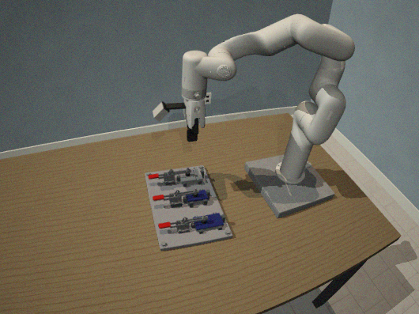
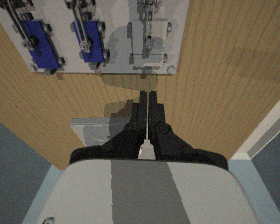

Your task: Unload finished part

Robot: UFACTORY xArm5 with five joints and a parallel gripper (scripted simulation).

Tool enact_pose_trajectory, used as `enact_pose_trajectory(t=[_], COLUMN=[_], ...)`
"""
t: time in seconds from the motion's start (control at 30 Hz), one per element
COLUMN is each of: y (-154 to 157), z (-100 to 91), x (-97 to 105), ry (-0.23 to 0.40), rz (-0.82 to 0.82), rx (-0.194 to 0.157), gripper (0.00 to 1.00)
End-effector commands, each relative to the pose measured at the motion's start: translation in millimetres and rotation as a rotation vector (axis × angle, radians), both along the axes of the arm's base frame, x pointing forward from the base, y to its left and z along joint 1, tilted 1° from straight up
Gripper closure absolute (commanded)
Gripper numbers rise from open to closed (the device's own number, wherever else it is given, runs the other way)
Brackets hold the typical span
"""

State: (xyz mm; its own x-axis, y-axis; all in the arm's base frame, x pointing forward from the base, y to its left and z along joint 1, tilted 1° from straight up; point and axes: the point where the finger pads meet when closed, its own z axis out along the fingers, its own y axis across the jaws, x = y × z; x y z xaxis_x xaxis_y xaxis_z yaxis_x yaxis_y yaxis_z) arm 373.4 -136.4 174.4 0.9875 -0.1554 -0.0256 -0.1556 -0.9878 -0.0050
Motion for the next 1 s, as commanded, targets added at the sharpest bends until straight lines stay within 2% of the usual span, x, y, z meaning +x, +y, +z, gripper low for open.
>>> enact_pose_trajectory(t=[0.0, 0.33, 0.37, 0.97], y=[-0.4, -0.4, -0.4, -0.4], z=[1.4, 1.4, 1.4, 1.4], x=[1.0, 1.0, 1.0, 1.0], ry=[-0.004, -0.004, -0.004, -0.004], rz=[0.0, 0.0, 0.0, 0.0], rx=[-0.001, -0.001, -0.001, -0.001], gripper=[1.0, 1.0, 0.0, 0.0])
